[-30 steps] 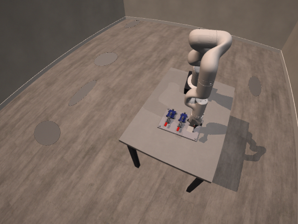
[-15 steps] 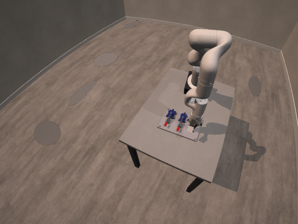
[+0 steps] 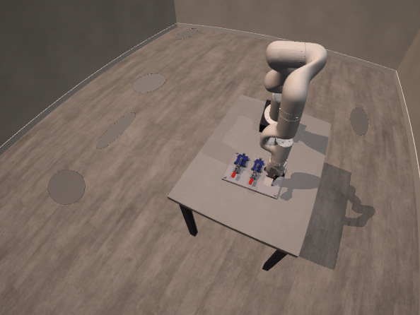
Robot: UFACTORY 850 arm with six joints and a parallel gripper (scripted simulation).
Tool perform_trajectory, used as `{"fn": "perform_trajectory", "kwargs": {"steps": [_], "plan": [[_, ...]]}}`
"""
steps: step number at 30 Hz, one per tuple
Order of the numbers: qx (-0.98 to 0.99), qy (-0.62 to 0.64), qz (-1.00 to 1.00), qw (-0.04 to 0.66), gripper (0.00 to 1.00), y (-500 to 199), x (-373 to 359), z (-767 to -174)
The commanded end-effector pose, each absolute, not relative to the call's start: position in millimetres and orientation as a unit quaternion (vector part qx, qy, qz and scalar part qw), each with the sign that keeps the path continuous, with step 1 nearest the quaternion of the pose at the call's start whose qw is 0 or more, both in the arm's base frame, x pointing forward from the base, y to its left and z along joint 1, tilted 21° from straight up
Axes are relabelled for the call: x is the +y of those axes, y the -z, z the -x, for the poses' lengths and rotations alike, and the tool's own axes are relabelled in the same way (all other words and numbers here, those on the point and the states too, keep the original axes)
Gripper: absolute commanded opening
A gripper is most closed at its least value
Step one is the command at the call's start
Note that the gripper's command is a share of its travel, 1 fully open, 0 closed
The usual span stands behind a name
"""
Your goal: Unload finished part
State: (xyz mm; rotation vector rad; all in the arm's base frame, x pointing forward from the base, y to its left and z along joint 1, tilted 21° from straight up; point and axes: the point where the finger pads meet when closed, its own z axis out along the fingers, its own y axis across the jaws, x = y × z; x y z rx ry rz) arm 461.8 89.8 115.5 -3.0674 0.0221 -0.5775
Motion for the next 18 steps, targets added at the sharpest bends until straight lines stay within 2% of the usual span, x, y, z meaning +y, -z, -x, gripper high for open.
{"fn": "perform_trajectory", "kwargs": {"steps": [1, 18], "plan": [[0.007, 0.185, 0.983, 0.010, 0.00, -115.7, 89.9, -461.7], [0.007, 0.185, 0.983, 0.010, 0.00, -114.2, 90.0, -458.2]]}}
